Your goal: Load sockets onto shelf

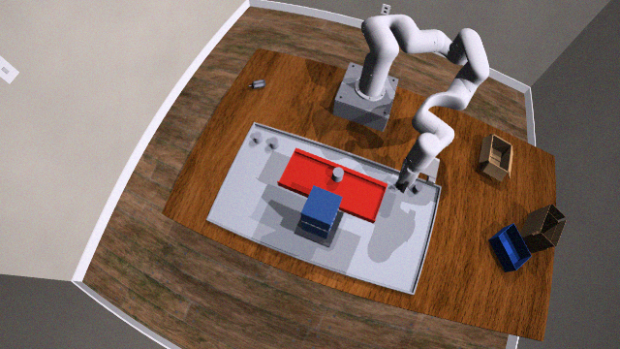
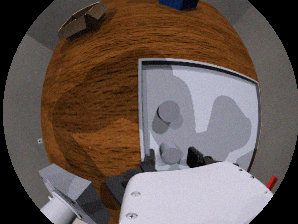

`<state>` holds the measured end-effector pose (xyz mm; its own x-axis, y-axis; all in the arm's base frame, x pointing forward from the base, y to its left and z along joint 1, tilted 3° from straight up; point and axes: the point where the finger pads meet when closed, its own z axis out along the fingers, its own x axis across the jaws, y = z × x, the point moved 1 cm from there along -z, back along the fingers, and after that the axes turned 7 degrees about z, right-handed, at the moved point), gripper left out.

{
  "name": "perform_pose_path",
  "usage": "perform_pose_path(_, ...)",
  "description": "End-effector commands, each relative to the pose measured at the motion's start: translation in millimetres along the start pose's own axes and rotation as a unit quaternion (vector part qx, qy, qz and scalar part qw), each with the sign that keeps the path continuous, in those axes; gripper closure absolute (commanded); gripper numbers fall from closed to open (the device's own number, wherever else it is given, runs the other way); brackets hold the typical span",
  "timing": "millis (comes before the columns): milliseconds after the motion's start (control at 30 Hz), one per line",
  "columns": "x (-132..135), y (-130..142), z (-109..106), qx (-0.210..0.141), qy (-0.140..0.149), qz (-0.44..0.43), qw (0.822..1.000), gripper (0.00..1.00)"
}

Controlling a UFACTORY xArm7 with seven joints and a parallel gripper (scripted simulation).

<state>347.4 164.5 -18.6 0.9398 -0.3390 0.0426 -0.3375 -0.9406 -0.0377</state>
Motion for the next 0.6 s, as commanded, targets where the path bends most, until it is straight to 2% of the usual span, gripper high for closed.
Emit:
perform_pose_path(0,1,-1,5,0.001,0.001,0.000,1.000,0.39)
perform_pose_path(200,1,-1,14,0.001,0.001,0.000,1.000,0.39)
perform_pose_path(567,1,-1,18,0.001,0.001,0.000,1.000,0.39)
